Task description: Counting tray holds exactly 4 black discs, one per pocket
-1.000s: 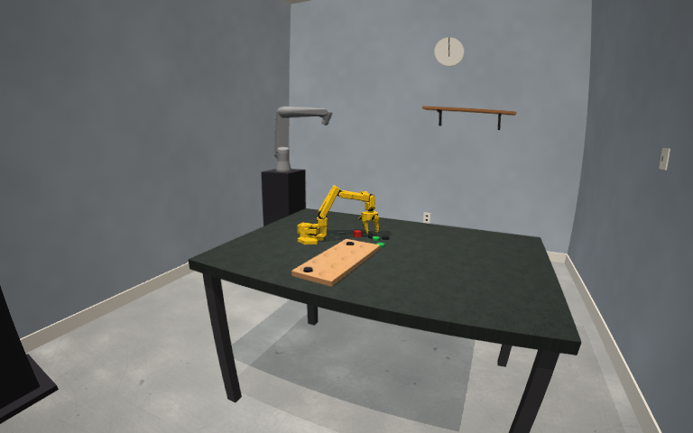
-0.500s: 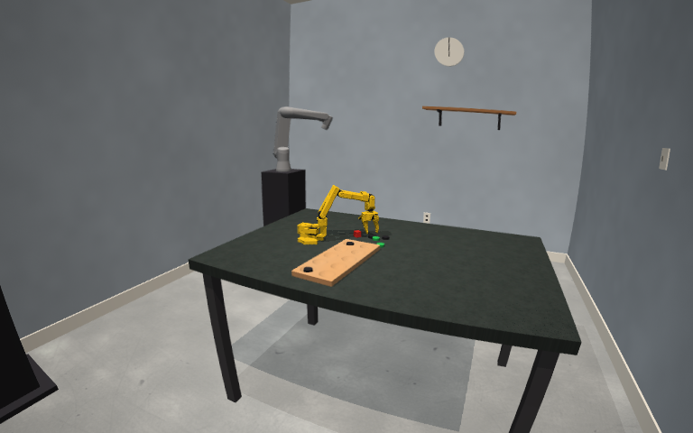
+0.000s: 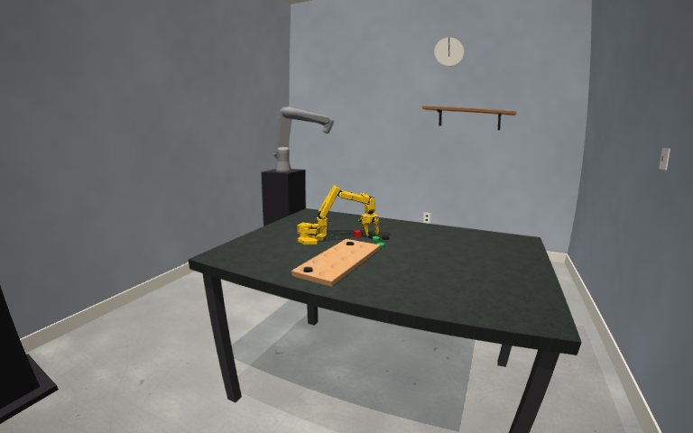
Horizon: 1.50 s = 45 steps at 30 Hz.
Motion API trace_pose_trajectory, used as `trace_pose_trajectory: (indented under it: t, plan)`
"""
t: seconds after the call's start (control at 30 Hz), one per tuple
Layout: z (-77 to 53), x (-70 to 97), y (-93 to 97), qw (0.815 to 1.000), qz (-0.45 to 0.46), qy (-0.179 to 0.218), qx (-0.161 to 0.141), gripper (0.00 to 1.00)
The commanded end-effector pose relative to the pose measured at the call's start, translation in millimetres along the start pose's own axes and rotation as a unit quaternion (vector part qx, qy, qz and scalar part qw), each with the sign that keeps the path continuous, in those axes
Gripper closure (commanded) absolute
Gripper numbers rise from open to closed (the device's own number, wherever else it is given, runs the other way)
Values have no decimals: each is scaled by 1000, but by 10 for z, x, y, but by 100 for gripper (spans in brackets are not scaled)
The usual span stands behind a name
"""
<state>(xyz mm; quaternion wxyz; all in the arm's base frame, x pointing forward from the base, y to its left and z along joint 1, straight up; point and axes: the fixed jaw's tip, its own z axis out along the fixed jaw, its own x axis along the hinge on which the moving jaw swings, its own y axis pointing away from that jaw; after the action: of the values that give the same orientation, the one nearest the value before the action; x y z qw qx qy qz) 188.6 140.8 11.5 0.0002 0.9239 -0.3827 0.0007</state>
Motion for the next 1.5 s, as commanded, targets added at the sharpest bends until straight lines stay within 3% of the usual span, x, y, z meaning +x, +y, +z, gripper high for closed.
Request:
trace_pose_trajectory:
  t: [0.0,1.03,1.47]
  plan:
    - [-88,1,-71,1000,0,3,30,73]
    - [-77,2,-68,1000,0,3,27,74]
    - [-77,2,-68,1000,0,3,27,87]
